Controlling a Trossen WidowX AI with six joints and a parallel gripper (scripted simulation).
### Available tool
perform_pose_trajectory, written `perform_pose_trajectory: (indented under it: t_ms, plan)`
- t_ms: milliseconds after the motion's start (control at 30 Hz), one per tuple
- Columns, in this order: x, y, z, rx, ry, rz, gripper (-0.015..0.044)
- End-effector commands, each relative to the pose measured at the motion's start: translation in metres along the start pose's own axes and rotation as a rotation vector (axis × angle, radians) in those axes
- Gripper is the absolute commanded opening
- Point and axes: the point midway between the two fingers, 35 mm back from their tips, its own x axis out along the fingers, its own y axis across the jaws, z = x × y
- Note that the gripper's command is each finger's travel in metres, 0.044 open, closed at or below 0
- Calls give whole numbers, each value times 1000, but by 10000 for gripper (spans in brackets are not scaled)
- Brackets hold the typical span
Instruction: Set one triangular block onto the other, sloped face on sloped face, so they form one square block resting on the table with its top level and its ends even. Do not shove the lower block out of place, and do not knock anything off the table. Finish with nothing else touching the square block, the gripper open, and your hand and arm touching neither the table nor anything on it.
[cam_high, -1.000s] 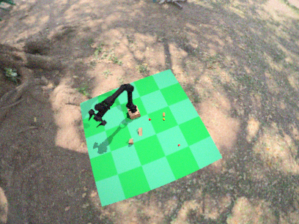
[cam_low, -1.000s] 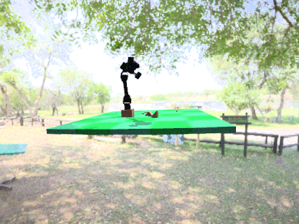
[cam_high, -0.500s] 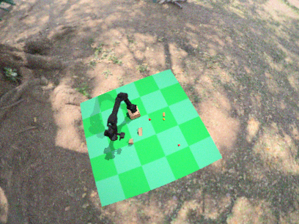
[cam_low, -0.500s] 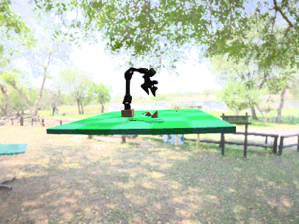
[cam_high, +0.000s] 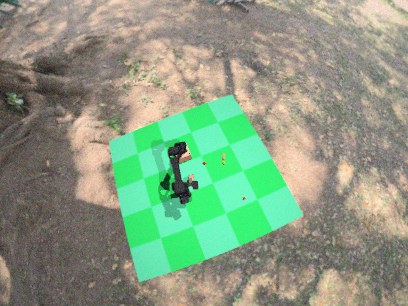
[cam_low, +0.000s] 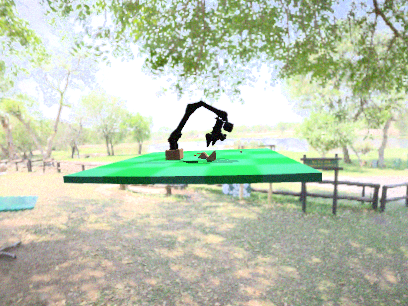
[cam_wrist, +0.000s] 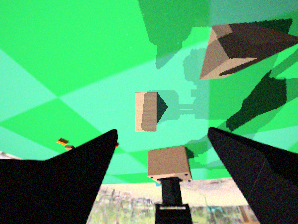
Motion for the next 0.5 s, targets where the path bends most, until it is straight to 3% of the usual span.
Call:
perform_pose_trajectory:
  t_ms: [0, 133, 467]
  plan:
    - [5, 11, -6, 14, 73, -6, 440]
    - [9, 11, -6, 14, 76, -6, 440]
    - [72, 18, -11, 15, 117, -13, 440]
